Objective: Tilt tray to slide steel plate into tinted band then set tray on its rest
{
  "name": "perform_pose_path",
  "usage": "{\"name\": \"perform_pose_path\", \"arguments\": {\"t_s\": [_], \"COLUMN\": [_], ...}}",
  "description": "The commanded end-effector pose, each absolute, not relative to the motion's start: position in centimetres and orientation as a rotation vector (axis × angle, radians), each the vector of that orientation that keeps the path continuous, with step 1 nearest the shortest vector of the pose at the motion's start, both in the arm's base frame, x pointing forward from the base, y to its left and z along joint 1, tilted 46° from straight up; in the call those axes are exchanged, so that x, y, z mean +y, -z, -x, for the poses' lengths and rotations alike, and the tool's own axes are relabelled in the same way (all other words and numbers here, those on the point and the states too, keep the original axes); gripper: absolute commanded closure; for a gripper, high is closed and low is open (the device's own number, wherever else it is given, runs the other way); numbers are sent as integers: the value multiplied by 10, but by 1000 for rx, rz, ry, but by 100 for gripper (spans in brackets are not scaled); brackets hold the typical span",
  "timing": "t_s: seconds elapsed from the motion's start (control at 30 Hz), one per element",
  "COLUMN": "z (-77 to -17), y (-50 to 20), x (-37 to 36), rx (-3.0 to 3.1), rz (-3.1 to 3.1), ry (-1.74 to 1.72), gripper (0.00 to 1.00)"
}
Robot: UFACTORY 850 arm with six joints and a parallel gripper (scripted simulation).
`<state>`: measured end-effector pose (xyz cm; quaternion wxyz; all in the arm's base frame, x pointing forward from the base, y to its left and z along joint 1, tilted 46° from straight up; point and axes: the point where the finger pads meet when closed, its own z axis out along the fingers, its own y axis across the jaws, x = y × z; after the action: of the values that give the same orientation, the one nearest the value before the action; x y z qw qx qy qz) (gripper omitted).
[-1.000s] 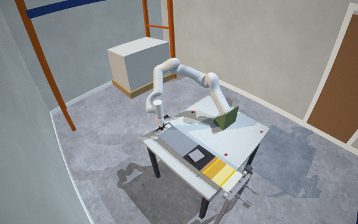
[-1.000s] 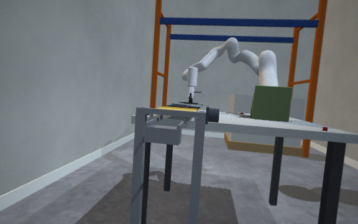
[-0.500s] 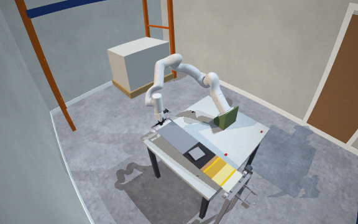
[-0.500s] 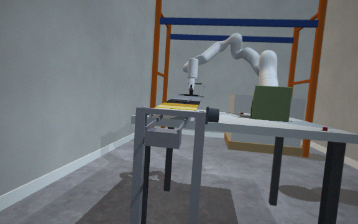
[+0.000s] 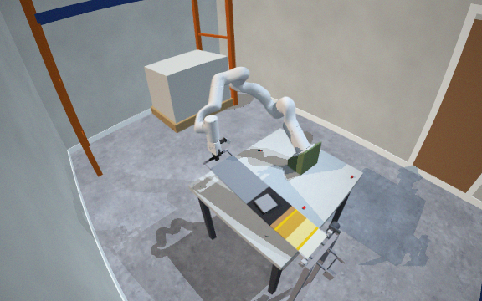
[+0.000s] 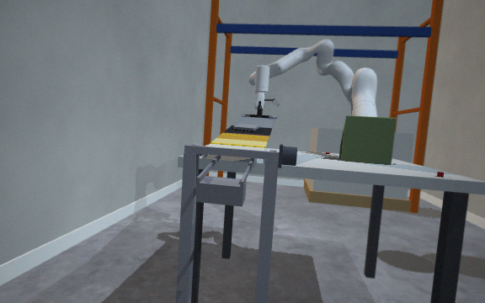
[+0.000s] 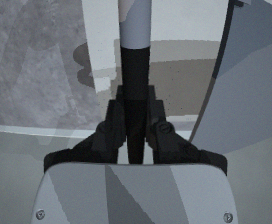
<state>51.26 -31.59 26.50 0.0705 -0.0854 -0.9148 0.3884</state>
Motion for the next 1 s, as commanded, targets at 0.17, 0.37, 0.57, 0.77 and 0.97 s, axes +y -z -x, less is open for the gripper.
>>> {"name": "perform_pose_path", "arguments": {"t_s": [0.17,0.37,0.57,0.77,0.97], "z": [-524,-531,-534,-536,-538], "y": [-292,-308,-315,-319,-324], "x": [-273,-246,-232,-224,-216], "rx": [-2753,-2753,-2753,-2753,-2753], "rz": [257,257,257,257,257], "ry": [-1169,-1169,-1169,-1169,-1169], "gripper": [100,100,100,100,100]}}
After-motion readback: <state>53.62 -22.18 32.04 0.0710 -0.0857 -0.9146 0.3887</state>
